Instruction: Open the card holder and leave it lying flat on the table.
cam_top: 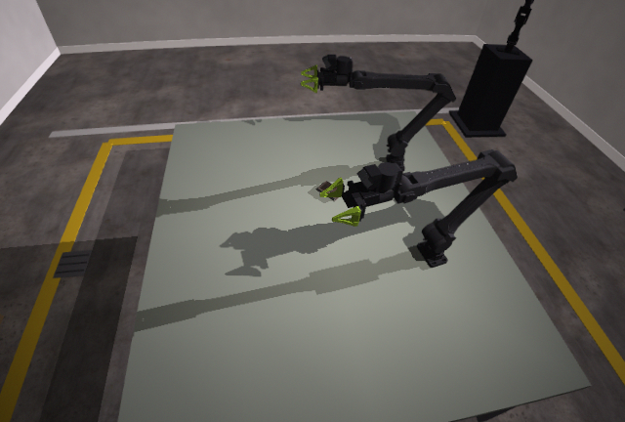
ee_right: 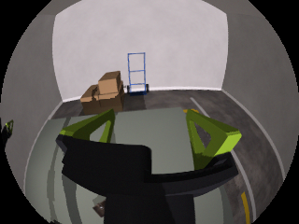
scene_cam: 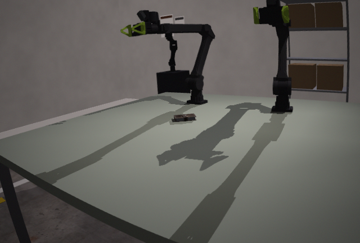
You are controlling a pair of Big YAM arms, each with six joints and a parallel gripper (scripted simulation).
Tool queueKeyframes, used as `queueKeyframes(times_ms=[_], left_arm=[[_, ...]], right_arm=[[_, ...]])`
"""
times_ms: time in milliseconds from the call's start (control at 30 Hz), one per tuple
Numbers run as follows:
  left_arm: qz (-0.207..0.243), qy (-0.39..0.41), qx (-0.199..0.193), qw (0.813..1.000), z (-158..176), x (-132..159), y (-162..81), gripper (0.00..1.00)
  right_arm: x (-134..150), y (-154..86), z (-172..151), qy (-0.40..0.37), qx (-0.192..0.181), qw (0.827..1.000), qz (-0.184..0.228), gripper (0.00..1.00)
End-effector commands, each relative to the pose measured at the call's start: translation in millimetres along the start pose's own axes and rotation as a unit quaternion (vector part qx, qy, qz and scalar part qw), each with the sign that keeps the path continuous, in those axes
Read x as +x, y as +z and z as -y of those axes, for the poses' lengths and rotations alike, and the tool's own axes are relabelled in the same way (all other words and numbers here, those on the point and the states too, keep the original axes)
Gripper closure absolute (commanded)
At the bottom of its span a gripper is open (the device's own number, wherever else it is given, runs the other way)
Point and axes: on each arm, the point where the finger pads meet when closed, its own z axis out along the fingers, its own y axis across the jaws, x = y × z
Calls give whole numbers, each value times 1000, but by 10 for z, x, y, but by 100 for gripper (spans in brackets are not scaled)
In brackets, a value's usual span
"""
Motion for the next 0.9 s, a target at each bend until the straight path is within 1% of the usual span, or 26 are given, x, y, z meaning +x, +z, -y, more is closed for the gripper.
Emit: queueKeyframes(times_ms=[0, 533, 567, 600, 867], left_arm=[[6, 0, 0, 1000, 0, -61, -11, 0], [6, 0, 0, 1000, 0, -61, -11, 0], [20, 0, 0, 1000, 0, -235, -9, 0], [20, 0, 0, 1000, 0, -235, -9, 66], [20, 0, 0, 1000, 0, -235, -9, 66]], right_arm=[[-61, -11, 0, 0, 0, 1000, 6, 0], [-61, -11, 0, 0, 0, 1000, 6, 0], [-231, -6, 0, 0, 0, 1000, 20, 0], [-231, -6, 0, 0, 0, 1000, 20, 0], [-231, -6, 0, 0, 0, 1000, 20, 0]])
